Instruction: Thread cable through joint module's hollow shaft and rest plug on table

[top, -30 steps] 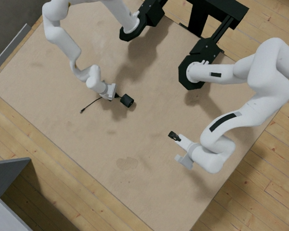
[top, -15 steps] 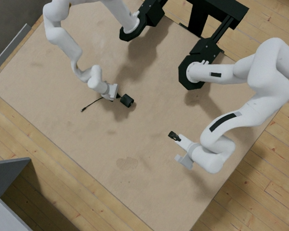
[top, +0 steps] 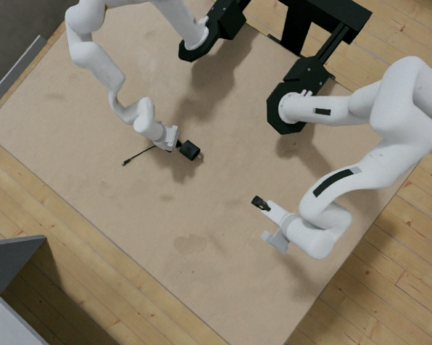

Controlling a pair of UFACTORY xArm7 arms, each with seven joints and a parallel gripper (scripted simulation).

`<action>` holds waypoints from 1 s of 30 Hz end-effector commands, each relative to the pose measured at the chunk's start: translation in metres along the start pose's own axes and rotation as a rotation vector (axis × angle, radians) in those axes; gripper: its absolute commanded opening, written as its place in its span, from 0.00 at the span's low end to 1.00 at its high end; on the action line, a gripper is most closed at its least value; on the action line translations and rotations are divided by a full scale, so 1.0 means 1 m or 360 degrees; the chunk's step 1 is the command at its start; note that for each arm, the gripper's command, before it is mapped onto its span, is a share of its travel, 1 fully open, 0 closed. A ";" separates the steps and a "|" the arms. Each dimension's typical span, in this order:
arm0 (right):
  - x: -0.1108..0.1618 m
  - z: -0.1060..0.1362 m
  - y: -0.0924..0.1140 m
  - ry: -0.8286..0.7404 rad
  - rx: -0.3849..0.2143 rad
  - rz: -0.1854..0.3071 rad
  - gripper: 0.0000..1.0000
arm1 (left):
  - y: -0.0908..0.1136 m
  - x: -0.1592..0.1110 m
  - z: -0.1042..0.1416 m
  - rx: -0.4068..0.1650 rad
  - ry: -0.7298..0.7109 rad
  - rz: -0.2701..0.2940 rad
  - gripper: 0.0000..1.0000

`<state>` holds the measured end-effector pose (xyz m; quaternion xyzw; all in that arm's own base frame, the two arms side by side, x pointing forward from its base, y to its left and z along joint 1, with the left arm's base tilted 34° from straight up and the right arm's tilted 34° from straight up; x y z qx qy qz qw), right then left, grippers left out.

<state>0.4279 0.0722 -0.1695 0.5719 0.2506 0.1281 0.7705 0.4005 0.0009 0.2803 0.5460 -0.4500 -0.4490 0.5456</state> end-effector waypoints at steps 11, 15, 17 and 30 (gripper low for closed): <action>0.004 -0.009 0.002 0.0003 0.0001 0.0009 0.35 | 0.002 0.001 -0.001 0.0007 -0.0004 -0.0001 1.00; 0.004 -0.009 0.002 0.0003 0.0001 0.0009 0.35 | 0.002 0.001 -0.001 0.0007 -0.0004 -0.0001 1.00; 0.004 -0.009 0.002 0.0003 0.0001 0.0009 0.35 | 0.002 0.001 -0.001 0.0007 -0.0004 -0.0001 1.00; 0.003 -0.001 0.003 0.0031 0.0002 0.0001 0.35 | 0.002 0.001 -0.001 0.0007 -0.0004 -0.0001 1.00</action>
Point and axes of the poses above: on each arm, the point where the finger pads meet when closed, its own y axis back along the fingers, its own x axis across the jaws, z = x × y, the point moved 3 cm from there along y, back along the fingers, and after that the axes turned 11 degrees about y, right-handed, at the moved point
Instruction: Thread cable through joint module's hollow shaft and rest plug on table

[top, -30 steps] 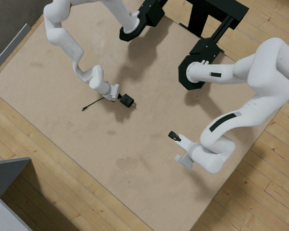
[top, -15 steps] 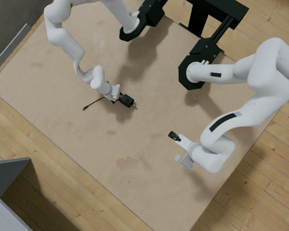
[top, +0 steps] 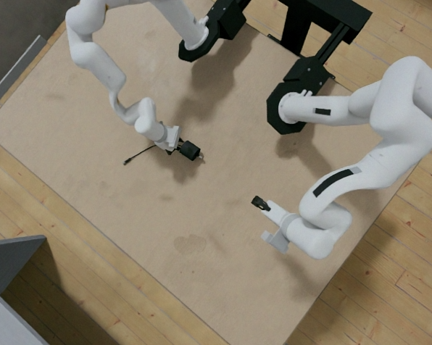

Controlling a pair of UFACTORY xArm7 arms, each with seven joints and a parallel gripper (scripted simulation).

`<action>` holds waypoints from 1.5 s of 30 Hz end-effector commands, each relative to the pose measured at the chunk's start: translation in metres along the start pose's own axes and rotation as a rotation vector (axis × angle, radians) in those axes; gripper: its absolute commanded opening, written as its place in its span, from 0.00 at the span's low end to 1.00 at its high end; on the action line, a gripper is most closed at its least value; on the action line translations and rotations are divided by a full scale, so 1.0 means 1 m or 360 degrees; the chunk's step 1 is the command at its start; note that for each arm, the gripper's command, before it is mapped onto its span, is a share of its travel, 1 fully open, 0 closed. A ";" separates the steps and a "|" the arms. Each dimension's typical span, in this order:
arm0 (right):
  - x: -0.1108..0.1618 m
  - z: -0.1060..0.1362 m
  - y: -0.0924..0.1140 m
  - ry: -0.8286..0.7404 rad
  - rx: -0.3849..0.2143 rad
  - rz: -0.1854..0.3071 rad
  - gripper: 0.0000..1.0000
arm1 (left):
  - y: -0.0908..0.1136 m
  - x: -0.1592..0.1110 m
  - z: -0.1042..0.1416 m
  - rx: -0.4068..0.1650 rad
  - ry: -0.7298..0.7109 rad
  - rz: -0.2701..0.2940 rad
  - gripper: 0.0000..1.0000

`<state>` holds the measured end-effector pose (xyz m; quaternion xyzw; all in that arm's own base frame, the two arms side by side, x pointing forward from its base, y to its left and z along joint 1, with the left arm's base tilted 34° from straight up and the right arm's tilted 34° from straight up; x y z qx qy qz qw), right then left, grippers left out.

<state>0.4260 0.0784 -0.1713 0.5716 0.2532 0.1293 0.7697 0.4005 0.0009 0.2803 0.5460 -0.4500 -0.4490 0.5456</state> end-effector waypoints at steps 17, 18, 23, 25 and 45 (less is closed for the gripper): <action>-0.003 0.036 0.005 0.0126 0.0007 -0.0029 0.35 | 0.002 0.001 -0.001 0.0007 -0.0004 -0.0001 1.00; -0.003 0.038 0.005 0.0133 0.0007 -0.0031 0.35 | 0.002 0.001 -0.001 0.0007 -0.0004 -0.0001 1.00; -0.005 0.048 0.006 0.0168 0.0009 -0.0042 0.35 | 0.002 0.001 -0.001 0.0007 -0.0004 -0.0001 1.00; -0.005 0.048 0.006 0.0168 0.0009 -0.0042 0.35 | 0.002 0.001 -0.001 0.0007 -0.0004 -0.0001 1.00; -0.005 0.047 0.006 0.0162 0.0009 -0.0041 0.01 | 0.002 0.001 -0.001 0.0007 -0.0004 -0.0001 1.00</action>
Point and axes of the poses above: on each arm, the point where the finger pads meet when closed, its own y axis back along the fingers, its own x axis across the jaws, z = x × y, the point moved 3 cm from there along y, back along the fingers, and after that the axes turned 11 degrees about y, right-handed, at the moved point
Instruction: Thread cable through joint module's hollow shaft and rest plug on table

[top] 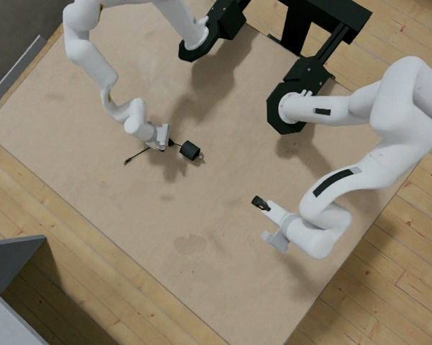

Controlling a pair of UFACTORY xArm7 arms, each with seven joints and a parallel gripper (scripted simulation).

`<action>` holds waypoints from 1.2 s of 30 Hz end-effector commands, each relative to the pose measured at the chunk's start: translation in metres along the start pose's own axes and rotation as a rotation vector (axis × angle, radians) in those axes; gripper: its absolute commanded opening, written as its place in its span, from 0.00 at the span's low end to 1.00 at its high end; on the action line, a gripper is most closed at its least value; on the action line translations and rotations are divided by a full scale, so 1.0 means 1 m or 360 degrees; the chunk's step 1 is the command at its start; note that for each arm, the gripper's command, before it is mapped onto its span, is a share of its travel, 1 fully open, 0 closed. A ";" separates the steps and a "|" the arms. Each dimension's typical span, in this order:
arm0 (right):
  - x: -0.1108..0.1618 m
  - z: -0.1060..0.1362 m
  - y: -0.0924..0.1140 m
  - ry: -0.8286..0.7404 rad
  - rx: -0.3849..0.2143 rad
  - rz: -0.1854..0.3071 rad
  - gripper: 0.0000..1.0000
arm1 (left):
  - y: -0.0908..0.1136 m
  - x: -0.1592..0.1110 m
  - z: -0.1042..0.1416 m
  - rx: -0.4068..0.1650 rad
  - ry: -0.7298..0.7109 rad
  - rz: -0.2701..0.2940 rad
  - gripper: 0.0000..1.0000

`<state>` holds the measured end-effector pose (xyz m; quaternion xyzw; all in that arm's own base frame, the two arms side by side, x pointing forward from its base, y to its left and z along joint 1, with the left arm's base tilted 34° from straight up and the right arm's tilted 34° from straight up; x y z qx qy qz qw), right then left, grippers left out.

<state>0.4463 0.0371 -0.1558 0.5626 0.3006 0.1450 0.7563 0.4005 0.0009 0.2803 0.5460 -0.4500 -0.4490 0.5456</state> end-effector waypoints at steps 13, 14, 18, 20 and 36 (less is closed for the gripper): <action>0.004 -0.005 0.002 0.0002 -0.0001 0.0009 0.00 | 0.002 0.001 -0.001 0.0007 -0.0004 -0.0001 1.00; 0.004 -0.005 0.002 0.0002 -0.0001 0.0009 0.00 | 0.002 0.001 -0.001 0.0007 -0.0004 -0.0001 1.00; 0.005 -0.009 0.002 0.0002 -0.0001 0.0009 0.00 | 0.002 0.001 -0.001 0.0007 -0.0004 -0.0001 1.00; 0.006 -0.011 0.001 0.0002 -0.0001 0.0009 0.00 | 0.002 0.001 -0.001 0.0007 -0.0004 -0.0001 1.00; 0.010 -0.023 0.000 0.0002 -0.0001 0.0009 0.00 | 0.002 0.001 -0.001 0.0007 -0.0004 -0.0001 1.00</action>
Point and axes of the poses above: on each arm, the point where the finger pads meet when closed, its own y axis back along the fingers, its own x axis across the jaws, z = x × y, the point moved 3 cm from there along y, back along the fingers, and after that the axes turned 11 degrees about y, right-handed, at the moved point
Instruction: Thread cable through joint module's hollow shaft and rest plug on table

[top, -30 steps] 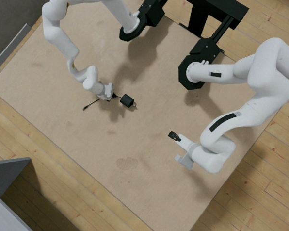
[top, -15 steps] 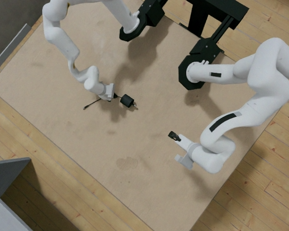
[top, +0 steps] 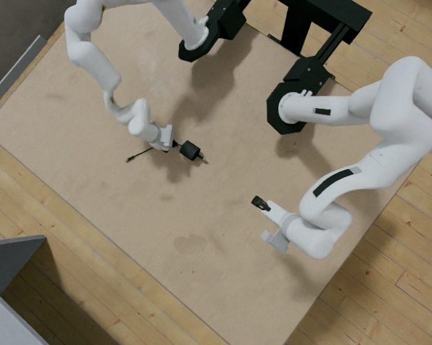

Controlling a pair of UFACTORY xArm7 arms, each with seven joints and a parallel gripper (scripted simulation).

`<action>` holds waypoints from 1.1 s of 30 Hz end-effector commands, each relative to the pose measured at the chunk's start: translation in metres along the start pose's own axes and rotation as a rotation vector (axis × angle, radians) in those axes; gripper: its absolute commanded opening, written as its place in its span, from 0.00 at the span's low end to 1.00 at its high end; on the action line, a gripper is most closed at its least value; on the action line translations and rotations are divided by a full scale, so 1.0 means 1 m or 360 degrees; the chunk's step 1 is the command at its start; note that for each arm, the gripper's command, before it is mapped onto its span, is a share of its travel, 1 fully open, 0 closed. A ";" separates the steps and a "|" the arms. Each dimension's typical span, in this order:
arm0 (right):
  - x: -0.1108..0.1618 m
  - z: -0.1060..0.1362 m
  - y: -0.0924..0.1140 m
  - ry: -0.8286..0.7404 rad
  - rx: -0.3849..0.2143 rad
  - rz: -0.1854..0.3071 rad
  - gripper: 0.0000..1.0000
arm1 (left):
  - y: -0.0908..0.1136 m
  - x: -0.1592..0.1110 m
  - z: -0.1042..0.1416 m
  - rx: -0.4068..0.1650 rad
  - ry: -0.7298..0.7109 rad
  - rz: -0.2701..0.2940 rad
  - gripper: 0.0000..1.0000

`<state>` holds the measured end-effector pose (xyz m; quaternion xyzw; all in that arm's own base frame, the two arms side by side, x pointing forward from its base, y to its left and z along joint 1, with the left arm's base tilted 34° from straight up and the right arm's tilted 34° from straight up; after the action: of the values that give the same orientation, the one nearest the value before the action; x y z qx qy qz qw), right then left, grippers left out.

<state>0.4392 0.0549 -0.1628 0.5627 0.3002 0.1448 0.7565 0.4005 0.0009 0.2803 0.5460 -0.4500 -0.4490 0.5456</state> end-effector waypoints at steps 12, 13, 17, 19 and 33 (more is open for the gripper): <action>0.006 -0.013 0.001 0.0003 -0.0001 0.0009 0.00 | 0.002 0.001 -0.001 0.0007 -0.0004 -0.0001 1.00; 0.007 -0.014 0.001 0.0003 0.0000 0.0009 0.00 | 0.002 0.001 -0.001 0.0007 -0.0004 -0.0001 1.00; 0.008 -0.018 0.001 0.0003 0.0000 0.0009 0.00 | 0.002 0.001 -0.001 0.0007 -0.0004 -0.0001 1.00; 0.009 -0.020 0.001 0.0003 0.0000 0.0009 0.00 | 0.002 0.001 -0.001 0.0007 -0.0004 -0.0001 1.00; 0.009 -0.022 0.001 0.0004 0.0000 0.0009 0.35 | 0.002 0.001 -0.001 0.0007 -0.0004 -0.0001 1.00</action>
<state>0.4314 0.0745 -0.1705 0.5627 0.3002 0.1449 0.7565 0.4005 0.0009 0.2803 0.5460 -0.4500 -0.4490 0.5456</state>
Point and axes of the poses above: on each arm, the point where the finger pads meet when closed, its own y axis back along the fingers, its own x axis across the jaws, z = x × y, the point moved 3 cm from there along y, back along the fingers, and after that the axes turned 11 degrees about y, right-handed, at the moved point
